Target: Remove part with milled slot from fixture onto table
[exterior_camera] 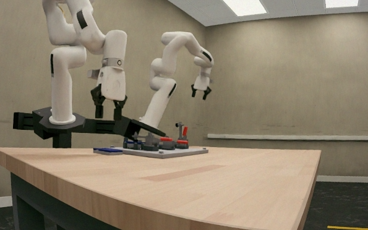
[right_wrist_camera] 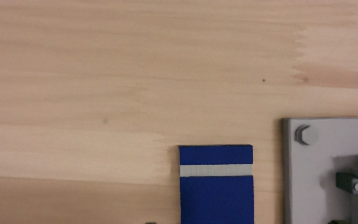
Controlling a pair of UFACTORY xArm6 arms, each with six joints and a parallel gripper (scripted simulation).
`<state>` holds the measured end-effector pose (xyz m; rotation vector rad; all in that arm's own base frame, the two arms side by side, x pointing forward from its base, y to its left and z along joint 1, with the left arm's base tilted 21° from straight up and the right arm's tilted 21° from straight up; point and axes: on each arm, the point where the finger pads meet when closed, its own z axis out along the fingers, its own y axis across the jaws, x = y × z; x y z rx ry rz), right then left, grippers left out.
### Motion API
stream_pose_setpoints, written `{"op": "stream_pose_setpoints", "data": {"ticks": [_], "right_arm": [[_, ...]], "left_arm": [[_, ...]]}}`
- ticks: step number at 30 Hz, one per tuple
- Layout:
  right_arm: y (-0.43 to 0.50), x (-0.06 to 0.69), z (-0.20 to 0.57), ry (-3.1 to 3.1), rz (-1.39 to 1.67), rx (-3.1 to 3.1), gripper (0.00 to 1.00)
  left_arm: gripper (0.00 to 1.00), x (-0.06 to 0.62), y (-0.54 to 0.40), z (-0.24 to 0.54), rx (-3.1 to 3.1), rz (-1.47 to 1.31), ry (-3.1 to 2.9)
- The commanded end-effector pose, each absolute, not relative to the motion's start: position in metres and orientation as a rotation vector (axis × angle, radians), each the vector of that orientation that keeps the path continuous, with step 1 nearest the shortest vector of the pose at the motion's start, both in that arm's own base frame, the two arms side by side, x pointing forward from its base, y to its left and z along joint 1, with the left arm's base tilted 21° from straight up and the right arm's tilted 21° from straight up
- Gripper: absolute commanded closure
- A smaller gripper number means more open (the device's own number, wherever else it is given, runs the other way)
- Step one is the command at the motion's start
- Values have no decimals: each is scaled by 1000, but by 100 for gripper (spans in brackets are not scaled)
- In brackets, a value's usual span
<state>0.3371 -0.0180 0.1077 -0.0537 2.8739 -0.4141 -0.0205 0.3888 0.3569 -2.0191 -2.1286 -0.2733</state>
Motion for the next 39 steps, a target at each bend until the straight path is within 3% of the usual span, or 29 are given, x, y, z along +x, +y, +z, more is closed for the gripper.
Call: {"op": "stream_pose_setpoints", "data": {"ticks": [1, 39], "right_arm": [[-18, 338, 109, 2871, -413, -54, 5], [0, 323, 168, 2870, -413, -54, 5]], "left_arm": [[0, -21, 389, 358, -2017, -277, -2127], [0, -21, 389, 358, -2017, -277, -2127]]}}
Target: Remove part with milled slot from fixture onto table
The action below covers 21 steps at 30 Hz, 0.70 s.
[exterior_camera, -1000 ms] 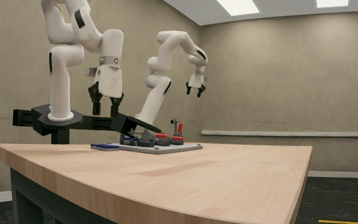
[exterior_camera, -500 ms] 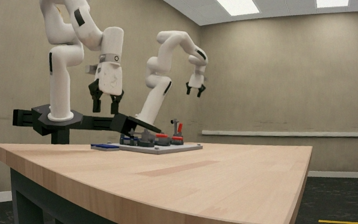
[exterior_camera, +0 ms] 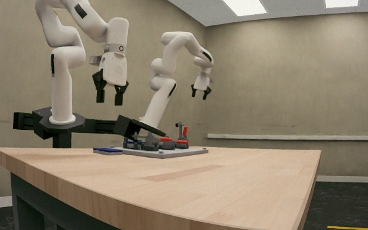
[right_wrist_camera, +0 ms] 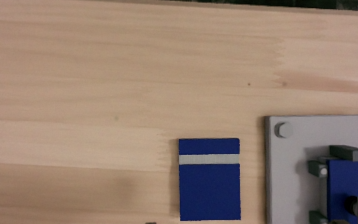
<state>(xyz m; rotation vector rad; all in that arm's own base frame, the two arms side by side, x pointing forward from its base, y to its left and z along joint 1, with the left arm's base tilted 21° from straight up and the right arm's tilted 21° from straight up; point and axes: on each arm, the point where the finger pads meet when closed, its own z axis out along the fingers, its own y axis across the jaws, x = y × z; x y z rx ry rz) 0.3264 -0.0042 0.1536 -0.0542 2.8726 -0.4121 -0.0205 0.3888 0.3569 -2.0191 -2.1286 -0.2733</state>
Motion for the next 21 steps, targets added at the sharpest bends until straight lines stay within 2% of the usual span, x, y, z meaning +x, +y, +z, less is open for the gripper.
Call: {"op": "stream_pose_setpoints", "data": {"ticks": [1, 21], "right_arm": [[1, 322, 171, 2870, -412, -54, 5], [8, 316, 196, 2870, -412, -53, 5]], "left_arm": [[0, -21, 389, 358, -2017, -277, -2127], [0, -21, 389, 358, -2017, -277, -2127]]}}
